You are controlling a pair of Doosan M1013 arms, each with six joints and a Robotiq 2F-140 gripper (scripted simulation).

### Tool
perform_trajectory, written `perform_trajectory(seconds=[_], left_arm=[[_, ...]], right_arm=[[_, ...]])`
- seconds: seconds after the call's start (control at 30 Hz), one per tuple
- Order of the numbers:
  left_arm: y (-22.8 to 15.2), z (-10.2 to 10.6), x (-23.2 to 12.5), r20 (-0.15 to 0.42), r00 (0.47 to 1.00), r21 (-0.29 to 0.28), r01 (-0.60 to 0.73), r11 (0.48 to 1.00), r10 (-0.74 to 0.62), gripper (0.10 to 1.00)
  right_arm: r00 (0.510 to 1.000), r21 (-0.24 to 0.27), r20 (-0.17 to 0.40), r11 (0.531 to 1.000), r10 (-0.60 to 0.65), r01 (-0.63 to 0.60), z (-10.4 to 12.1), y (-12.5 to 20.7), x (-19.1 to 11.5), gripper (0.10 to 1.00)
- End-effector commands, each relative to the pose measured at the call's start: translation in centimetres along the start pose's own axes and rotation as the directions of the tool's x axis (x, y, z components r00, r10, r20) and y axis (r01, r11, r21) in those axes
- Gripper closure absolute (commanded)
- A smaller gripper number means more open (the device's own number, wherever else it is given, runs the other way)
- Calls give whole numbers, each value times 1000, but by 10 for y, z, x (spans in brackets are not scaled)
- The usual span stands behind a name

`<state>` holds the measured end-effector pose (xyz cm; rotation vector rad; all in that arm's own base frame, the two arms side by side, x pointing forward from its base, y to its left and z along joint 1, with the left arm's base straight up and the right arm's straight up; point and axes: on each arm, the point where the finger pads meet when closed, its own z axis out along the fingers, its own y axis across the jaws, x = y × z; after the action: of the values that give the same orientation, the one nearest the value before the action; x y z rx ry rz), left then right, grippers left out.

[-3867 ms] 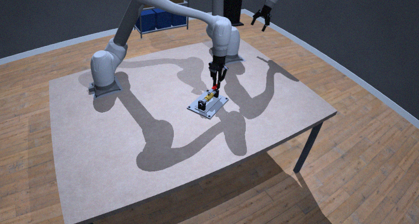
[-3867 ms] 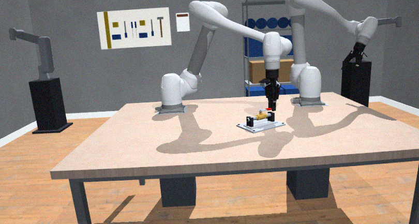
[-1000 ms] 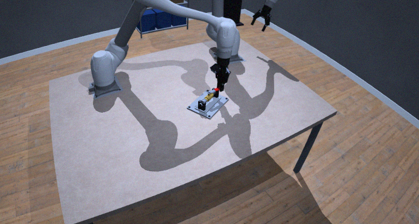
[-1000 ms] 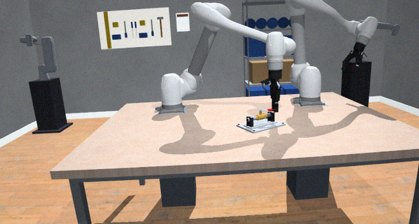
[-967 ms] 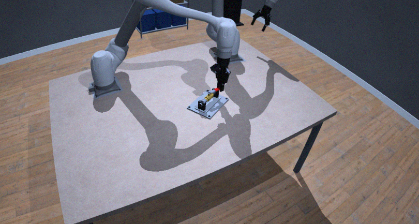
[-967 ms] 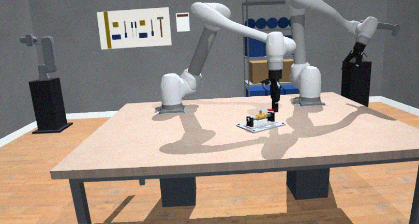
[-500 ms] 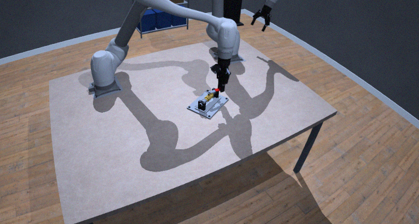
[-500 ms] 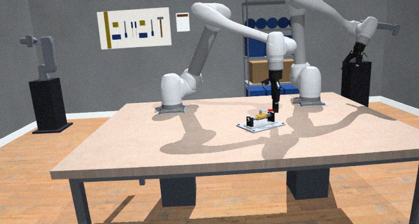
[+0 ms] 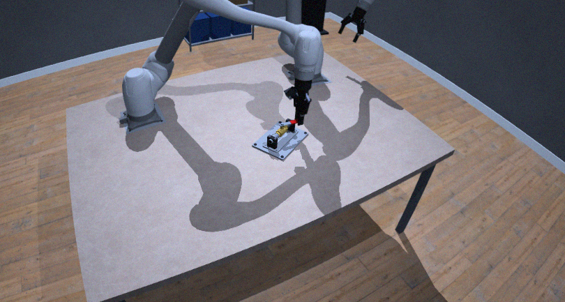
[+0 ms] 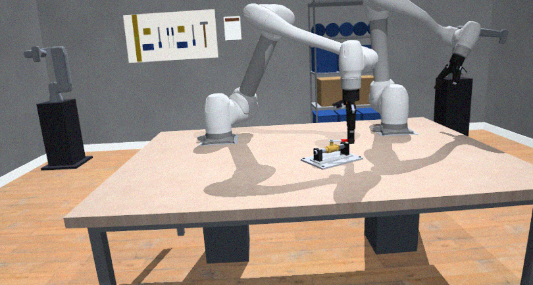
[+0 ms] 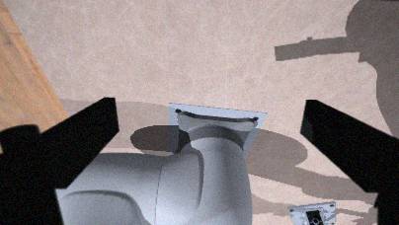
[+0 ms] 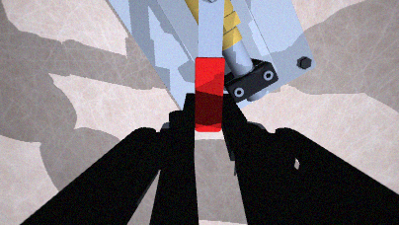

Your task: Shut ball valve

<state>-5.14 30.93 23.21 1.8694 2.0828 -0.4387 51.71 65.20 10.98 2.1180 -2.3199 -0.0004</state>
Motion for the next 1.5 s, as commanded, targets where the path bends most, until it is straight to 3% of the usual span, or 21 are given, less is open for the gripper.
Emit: perform_trajectory(seconds=[0.0, 1.47], left_arm=[[0, -1, 0, -1, 1000, 1, 0, 1000, 0, 98], [0, -1, 0, -1, 1000, 1, 0, 1000, 0, 98]], right_arm=[[1000, 1, 1, 1000, 12, -12, -1, -1, 0, 999], [963, 1, 2, 963, 268, -268, -1, -24, 3, 999]])
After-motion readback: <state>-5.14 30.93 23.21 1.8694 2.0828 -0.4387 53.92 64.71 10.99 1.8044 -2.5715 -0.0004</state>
